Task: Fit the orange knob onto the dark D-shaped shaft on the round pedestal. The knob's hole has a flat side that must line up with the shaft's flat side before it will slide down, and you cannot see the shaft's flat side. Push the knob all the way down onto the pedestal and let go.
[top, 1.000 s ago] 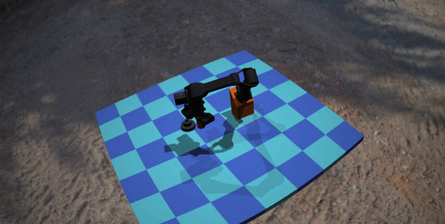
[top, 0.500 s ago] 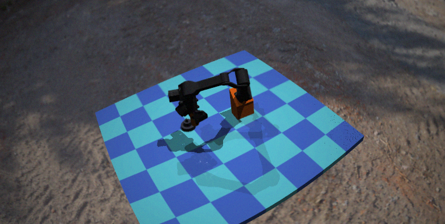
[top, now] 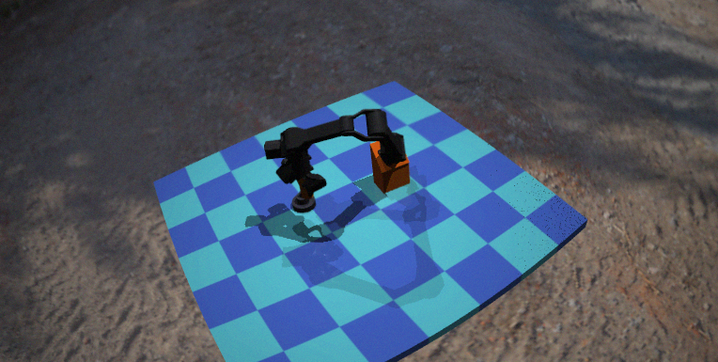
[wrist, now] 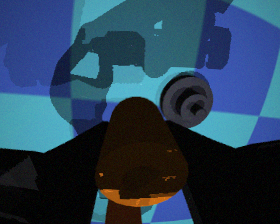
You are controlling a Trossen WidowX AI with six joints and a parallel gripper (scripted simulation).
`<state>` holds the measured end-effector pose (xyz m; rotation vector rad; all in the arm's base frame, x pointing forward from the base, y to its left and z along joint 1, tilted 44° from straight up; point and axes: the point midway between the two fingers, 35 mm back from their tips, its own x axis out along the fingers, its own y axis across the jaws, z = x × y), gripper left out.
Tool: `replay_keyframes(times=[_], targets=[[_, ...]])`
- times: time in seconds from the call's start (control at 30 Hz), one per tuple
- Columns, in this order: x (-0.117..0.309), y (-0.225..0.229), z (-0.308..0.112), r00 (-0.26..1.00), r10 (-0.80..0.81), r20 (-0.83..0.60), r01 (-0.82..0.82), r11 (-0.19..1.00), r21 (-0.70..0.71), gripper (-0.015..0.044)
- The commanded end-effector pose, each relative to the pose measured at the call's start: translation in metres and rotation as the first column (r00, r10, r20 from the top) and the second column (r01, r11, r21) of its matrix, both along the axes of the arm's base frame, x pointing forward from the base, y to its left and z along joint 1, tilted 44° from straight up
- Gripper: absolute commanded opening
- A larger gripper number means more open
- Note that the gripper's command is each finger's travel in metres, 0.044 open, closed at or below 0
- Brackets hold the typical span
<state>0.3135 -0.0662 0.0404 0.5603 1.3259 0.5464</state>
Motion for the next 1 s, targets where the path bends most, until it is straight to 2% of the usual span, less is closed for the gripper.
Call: replay_keyframes(times=[0.0,0.77,0.97], targets=[[0.001,-0.008,-0.011,1.0,0.003,0.002,-0.003,1.0,-0.005,0.0],[-0.009,-0.047,-0.075,1.0,0.005,0.007,-0.005,1.0,0.007,0.0],[-0.008,-0.044,-0.082,1.0,0.005,0.007,-0.005,1.0,0.008,0.0]])
